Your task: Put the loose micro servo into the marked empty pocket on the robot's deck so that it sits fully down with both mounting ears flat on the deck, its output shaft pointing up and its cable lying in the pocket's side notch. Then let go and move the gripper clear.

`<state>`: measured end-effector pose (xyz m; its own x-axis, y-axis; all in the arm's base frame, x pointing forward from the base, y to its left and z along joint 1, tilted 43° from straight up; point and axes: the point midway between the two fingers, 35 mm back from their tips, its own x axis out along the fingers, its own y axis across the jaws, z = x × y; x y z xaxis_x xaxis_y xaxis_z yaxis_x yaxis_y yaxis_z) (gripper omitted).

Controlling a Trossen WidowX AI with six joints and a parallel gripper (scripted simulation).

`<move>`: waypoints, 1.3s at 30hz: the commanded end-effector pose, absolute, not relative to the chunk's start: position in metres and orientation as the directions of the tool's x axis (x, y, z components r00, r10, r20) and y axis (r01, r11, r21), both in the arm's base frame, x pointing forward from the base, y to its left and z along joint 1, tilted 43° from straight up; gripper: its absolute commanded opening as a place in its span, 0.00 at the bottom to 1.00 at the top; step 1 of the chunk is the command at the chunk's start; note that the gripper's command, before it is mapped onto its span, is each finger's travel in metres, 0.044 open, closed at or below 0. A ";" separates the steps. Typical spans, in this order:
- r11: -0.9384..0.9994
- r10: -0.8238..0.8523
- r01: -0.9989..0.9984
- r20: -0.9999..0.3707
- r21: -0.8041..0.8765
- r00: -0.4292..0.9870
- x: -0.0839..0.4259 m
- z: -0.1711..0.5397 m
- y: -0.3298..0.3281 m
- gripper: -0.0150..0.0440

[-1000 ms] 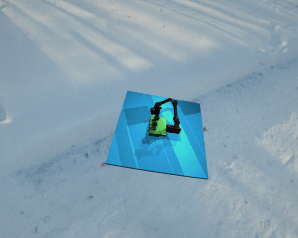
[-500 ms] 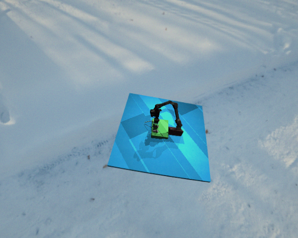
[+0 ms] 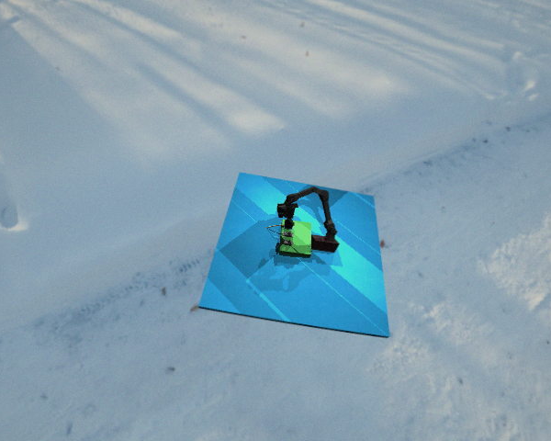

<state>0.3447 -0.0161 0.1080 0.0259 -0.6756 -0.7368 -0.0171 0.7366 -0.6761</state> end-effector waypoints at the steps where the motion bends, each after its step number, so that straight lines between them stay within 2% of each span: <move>1: 0.735 -0.677 -0.025 -0.735 -0.678 0.030 0.345 0.108 -0.016 0.25; 39: 0.734 -0.678 -0.024 -0.734 -0.679 0.031 0.346 0.083 -0.039 0.25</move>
<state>0.3460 -0.0371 0.0856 0.0284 -0.6756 -0.7367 -0.0161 0.7366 -0.6762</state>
